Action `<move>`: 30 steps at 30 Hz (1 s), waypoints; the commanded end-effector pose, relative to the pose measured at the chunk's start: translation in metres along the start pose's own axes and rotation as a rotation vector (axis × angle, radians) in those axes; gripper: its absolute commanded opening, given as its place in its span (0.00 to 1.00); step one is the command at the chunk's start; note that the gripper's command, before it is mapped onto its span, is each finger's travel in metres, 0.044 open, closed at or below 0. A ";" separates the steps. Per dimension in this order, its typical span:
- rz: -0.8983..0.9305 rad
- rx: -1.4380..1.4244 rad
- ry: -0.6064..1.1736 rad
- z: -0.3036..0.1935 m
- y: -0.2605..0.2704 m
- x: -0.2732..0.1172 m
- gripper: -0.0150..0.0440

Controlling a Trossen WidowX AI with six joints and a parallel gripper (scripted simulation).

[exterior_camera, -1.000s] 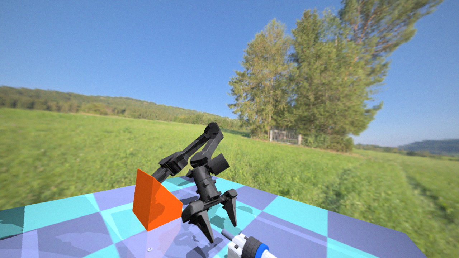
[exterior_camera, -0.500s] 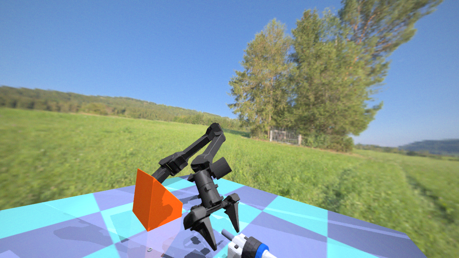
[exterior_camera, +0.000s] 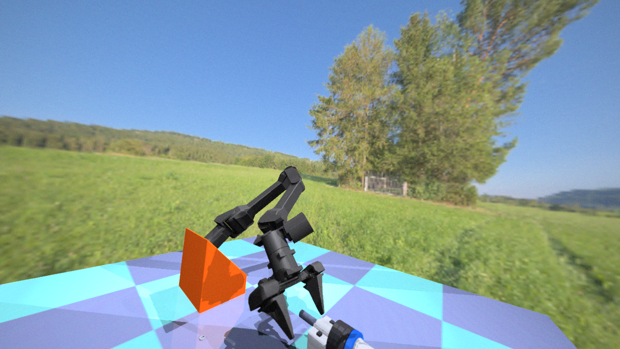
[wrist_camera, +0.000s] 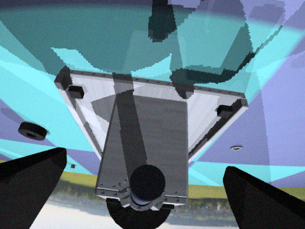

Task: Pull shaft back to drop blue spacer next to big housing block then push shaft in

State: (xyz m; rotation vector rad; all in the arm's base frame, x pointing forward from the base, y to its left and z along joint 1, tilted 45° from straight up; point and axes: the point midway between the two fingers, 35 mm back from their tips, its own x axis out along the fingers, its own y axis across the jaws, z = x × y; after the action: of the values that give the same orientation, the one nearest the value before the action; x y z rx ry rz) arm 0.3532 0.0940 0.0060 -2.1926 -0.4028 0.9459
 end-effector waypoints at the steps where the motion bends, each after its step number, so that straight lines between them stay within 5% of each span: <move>1: 0.001 0.004 0.005 -0.001 0.000 0.000 1.00; 30: 0.000 0.004 0.005 -0.001 0.000 0.018 1.00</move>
State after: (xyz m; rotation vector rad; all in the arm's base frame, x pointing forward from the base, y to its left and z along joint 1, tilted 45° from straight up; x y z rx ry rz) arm 0.3607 0.1003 -0.0021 -2.1899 -0.3983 0.9508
